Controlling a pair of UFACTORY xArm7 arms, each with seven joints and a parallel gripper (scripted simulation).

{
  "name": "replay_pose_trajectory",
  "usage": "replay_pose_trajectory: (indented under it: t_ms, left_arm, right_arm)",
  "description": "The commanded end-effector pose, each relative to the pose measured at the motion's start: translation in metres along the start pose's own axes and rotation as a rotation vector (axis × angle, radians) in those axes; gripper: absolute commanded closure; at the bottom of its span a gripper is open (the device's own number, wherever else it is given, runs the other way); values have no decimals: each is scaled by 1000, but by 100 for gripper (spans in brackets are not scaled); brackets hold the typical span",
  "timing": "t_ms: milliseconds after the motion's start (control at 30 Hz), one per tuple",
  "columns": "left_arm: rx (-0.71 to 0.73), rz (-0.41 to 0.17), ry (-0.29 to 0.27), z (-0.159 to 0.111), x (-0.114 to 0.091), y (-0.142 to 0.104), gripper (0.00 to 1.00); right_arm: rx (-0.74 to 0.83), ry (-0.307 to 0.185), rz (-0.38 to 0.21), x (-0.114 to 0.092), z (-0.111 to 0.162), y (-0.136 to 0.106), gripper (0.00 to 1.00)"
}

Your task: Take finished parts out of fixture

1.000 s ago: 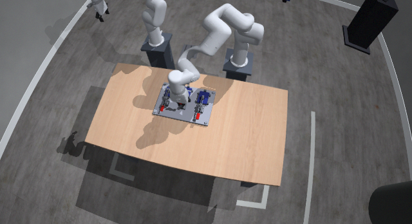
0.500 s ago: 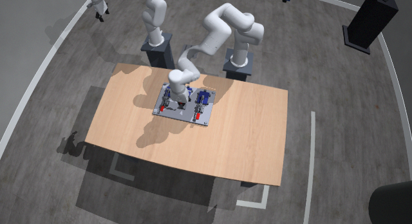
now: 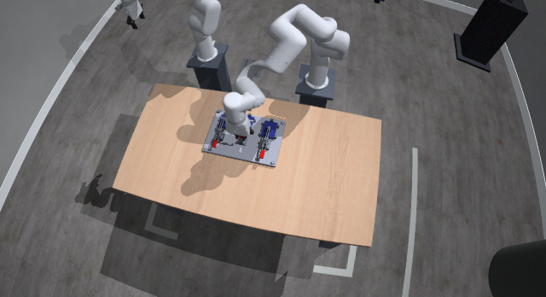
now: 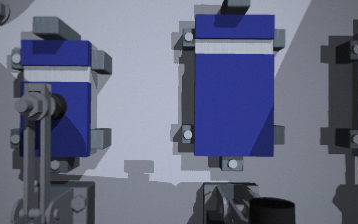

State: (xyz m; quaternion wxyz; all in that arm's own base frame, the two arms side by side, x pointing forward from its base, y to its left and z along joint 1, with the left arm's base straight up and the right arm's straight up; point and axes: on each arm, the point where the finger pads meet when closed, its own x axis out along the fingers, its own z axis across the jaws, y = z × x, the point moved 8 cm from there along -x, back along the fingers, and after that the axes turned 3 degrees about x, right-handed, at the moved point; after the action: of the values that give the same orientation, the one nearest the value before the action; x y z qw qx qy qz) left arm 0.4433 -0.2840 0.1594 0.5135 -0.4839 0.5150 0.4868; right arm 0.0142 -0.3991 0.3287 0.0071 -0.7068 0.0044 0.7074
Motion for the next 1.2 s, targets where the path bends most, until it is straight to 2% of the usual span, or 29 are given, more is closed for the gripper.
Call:
replay_pose_trajectory:
  t_ms: [0,867,1167]
  left_arm:
    - [-1,-8,3,0,-3,-2,52]
    - [-1,-8,3,0,-3,-2,52]
    - [-1,-8,3,0,-12,-2,52]
  right_arm:
    - [0,1,4,-1,0,1,0]
    - [0,1,4,-1,0,1,0]
    - [0,1,4,-1,0,1,0]
